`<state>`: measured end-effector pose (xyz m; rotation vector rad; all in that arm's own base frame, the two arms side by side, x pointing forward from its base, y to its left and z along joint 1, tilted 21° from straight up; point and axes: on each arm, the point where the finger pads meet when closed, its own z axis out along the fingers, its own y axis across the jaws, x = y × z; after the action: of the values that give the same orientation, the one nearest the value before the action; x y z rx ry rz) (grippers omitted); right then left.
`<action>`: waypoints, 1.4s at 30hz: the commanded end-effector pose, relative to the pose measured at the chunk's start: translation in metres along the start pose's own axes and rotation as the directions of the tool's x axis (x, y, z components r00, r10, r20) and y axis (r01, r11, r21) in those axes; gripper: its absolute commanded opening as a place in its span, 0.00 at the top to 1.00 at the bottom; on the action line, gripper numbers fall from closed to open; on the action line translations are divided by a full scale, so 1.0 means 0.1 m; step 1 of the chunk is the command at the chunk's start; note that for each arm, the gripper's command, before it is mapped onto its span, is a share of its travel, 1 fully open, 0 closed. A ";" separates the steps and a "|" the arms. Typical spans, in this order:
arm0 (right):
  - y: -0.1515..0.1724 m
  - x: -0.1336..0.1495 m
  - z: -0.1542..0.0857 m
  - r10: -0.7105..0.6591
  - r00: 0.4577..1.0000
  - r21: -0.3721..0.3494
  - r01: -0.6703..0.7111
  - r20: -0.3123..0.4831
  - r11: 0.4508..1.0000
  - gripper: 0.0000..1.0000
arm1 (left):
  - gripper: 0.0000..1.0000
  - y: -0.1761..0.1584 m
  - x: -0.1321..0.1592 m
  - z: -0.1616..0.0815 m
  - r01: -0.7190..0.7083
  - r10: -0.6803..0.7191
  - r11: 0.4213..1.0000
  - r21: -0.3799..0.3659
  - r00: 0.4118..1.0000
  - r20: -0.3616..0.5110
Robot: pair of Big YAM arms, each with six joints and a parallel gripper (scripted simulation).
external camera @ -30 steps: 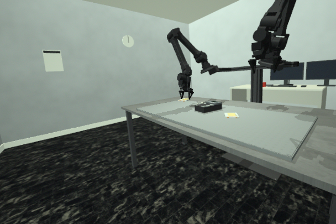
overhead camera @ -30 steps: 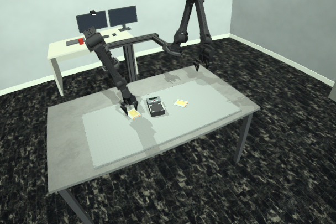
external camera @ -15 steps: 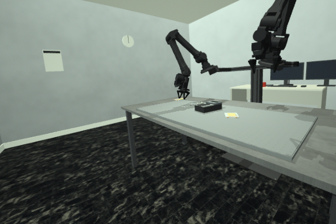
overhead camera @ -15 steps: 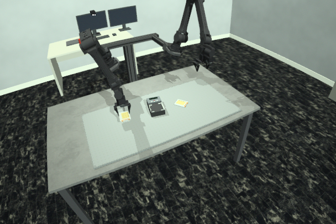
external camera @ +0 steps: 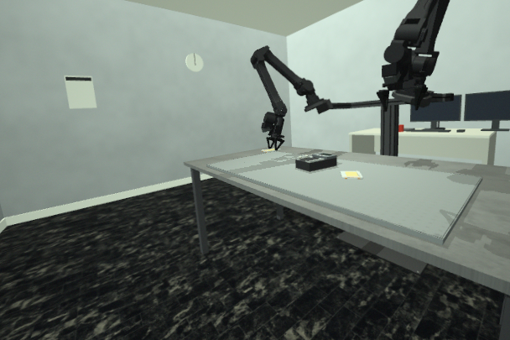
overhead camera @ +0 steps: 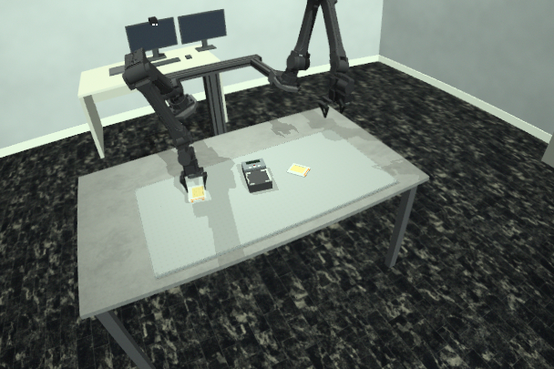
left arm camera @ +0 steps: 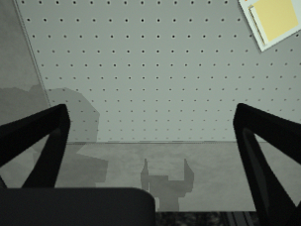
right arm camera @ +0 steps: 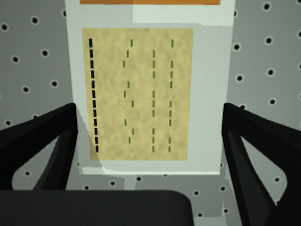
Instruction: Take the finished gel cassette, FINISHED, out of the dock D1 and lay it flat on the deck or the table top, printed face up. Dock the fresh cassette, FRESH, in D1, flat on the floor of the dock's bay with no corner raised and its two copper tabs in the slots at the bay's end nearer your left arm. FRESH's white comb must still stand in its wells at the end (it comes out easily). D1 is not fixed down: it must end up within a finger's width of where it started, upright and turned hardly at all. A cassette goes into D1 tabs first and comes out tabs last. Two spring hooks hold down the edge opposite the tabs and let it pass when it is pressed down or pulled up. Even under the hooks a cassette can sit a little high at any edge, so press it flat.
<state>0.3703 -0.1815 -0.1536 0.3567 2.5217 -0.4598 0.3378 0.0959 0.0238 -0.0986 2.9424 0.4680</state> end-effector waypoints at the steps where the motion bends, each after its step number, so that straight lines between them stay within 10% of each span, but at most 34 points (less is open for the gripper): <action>1: -0.03 -0.03 -0.06 -0.005 1.000 0.002 0.005 0.017 1.000 1.00 | 0.00 0.04 -0.12 -0.08 -0.001 0.001 1.000 0.000 1.000 0.022; 42: -0.04 0.05 0.13 -0.007 1.000 0.018 0.007 0.021 1.000 1.00 | 0.00 0.04 -0.12 -0.08 -0.001 0.001 1.000 0.000 1.000 0.022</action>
<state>0.3697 -0.1825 -0.1635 0.3419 2.5108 -0.4759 0.3378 0.0959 0.0238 -0.0986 2.9424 0.4680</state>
